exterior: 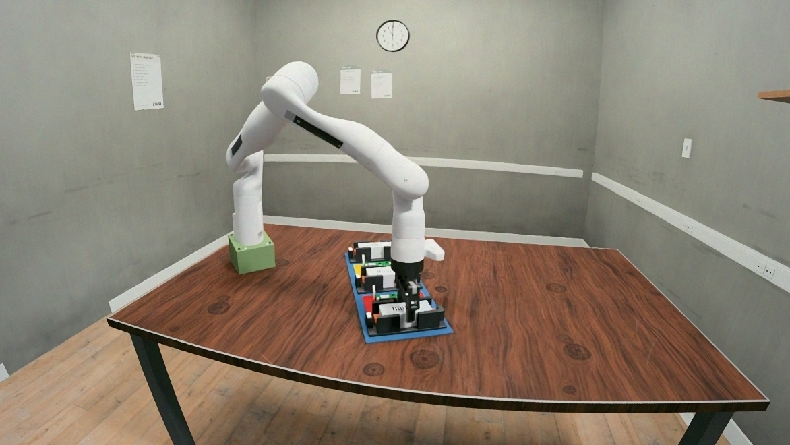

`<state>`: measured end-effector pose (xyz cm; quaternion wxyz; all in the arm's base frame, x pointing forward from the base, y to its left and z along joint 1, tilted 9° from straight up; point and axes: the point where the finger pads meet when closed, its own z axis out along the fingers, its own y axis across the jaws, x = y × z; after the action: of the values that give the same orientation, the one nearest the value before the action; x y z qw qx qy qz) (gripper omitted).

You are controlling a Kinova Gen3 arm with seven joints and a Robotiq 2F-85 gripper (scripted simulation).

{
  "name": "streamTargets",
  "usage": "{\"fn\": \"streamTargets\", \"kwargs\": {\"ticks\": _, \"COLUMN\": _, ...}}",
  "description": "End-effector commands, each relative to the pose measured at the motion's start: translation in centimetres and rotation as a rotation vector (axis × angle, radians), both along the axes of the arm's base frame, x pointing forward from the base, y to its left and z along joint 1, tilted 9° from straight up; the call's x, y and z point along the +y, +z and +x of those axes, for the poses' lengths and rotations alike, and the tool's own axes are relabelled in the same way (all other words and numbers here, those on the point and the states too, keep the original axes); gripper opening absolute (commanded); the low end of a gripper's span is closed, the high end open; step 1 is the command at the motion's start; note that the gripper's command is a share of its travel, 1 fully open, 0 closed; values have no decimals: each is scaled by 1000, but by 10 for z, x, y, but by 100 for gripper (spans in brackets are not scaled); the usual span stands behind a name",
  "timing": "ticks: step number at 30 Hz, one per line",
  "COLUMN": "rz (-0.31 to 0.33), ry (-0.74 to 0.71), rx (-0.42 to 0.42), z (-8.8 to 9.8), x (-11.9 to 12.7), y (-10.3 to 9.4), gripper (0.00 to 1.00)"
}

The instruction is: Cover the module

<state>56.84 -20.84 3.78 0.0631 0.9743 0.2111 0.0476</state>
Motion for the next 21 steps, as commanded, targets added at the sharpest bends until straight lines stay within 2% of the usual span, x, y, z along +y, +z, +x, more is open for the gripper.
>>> {"fn": "streamTargets", "kwargs": {"ticks": 1, "rz": -1, "ry": 0, "rx": -2, "z": 1, "x": 0, "y": 1, "gripper": 100}}
{"fn": "streamTargets", "kwargs": {"ticks": 21, "rz": -1, "ry": 0, "rx": -2, "z": 2, "x": -1, "y": -9, "gripper": 100}}
